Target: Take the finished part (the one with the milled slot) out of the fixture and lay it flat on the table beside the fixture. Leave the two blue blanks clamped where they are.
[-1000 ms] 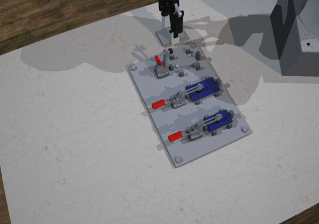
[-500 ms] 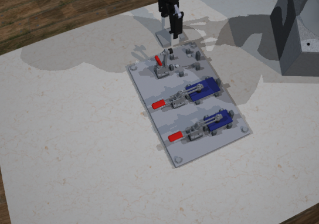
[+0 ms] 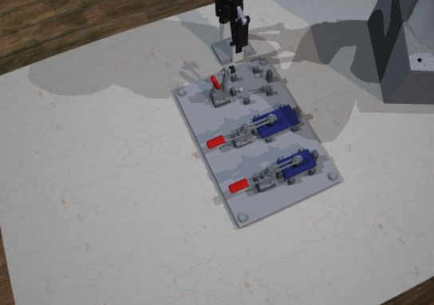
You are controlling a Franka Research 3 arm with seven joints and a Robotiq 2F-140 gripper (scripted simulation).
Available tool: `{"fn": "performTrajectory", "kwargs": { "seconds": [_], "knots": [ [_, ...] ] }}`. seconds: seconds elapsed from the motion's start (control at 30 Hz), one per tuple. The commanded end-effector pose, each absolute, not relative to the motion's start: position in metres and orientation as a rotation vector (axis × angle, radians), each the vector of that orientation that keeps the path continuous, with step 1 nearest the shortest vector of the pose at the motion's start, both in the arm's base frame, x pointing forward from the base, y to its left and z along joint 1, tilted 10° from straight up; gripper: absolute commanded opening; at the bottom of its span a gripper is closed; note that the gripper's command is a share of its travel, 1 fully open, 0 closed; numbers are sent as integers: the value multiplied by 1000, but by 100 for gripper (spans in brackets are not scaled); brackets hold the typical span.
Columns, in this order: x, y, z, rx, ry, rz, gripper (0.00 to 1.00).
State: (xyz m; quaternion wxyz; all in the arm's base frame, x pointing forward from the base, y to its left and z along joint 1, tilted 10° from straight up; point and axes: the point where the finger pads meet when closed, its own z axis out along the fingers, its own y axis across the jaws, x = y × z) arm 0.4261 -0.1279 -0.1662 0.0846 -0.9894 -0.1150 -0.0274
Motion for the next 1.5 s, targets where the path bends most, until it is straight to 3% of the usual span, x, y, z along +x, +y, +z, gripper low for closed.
{"fn": "performTrajectory", "kwargs": {
  "seconds": [0.0, 0.8, 0.83, 1.47],
  "knots": [
    [428, -130, -166, -2956, -332, -86, 0],
    [428, -130, -166, -2956, -332, -86, 0],
    [428, -130, -166, -2956, -332, -86, 54],
    [428, -130, -166, -2956, -332, -86, 54]
  ]
}}
